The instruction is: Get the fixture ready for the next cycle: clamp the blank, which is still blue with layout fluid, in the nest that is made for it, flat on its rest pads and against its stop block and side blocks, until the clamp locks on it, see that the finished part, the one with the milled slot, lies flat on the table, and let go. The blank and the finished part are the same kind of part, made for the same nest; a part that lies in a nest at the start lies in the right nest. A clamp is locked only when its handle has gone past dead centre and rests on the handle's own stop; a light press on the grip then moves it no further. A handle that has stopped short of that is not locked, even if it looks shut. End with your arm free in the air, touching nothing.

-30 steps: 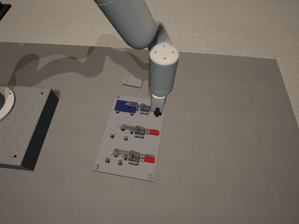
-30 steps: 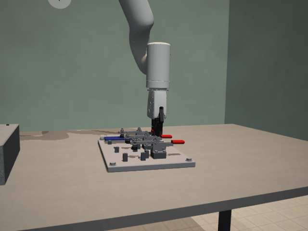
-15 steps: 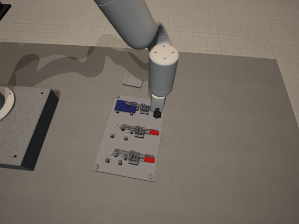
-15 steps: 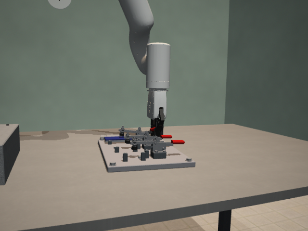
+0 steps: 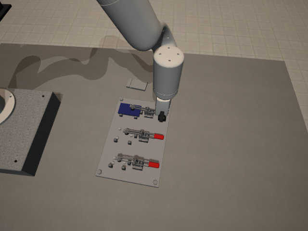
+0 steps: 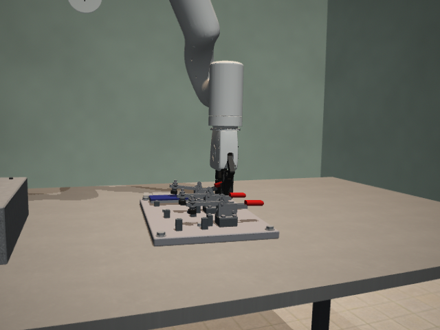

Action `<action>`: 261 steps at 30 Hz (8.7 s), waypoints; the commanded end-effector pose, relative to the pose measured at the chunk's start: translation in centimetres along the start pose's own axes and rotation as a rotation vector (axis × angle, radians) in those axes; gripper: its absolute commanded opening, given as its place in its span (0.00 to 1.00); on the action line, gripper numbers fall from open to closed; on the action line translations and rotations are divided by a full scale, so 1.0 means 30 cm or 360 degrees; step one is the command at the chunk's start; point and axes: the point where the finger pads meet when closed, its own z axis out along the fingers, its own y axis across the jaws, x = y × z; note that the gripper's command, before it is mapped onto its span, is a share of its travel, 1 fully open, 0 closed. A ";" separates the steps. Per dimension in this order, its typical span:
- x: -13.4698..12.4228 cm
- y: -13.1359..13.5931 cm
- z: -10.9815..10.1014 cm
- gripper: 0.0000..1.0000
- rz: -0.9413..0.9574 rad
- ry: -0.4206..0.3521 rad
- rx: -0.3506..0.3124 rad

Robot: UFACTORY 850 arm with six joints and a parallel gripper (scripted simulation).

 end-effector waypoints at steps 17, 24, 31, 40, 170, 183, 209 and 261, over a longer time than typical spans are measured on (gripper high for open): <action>0.003 -0.001 -0.170 0.47 0.0000 0.0004 0.0001; 0.003 -0.001 -0.170 0.47 0.0000 0.0004 0.0001; 0.003 -0.001 -0.170 0.00 0.0000 0.0004 0.0001; 0.003 -0.001 -0.170 0.00 0.0000 0.0004 0.0001; -0.001 -0.001 -0.163 0.00 0.0000 0.0004 0.0001; -0.001 -0.001 -0.157 0.00 0.0000 0.0004 0.0001; -0.001 -0.001 -0.149 0.00 0.0000 0.0004 0.0001; -0.001 -0.001 -0.129 0.00 0.0000 0.0004 0.0001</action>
